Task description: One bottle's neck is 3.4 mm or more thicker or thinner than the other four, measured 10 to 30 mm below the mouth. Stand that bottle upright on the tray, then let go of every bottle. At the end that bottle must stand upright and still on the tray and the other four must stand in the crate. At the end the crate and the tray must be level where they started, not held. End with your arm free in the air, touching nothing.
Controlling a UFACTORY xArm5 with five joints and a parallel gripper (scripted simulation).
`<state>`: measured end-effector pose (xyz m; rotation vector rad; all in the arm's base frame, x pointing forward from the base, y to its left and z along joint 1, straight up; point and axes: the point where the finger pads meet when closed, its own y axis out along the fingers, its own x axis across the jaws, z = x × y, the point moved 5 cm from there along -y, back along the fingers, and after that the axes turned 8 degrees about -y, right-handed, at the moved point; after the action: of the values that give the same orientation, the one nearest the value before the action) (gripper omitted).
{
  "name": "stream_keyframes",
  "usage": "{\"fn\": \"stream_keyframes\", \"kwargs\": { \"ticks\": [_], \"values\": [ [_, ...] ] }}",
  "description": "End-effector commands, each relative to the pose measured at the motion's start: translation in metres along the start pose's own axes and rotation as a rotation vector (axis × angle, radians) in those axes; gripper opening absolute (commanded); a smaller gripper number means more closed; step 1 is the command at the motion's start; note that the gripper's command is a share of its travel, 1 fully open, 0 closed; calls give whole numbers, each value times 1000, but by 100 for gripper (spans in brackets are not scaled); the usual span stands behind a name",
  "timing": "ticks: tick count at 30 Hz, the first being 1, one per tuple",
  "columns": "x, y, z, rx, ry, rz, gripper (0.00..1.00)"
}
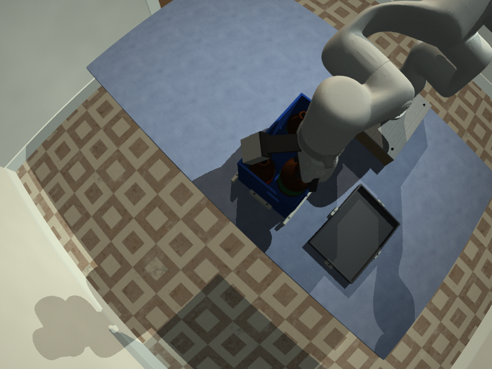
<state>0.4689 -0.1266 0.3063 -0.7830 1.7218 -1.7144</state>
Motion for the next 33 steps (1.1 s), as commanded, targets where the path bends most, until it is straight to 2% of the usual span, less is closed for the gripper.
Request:
{"fn": "stream_keyframes", "kwargs": {
  "ticks": [1,10,33],
  "values": [
    [0,-6,1,5,0,2,0],
    [0,-12,1,5,0,2,0],
    [0,-12,1,5,0,2,0]
  ]
}}
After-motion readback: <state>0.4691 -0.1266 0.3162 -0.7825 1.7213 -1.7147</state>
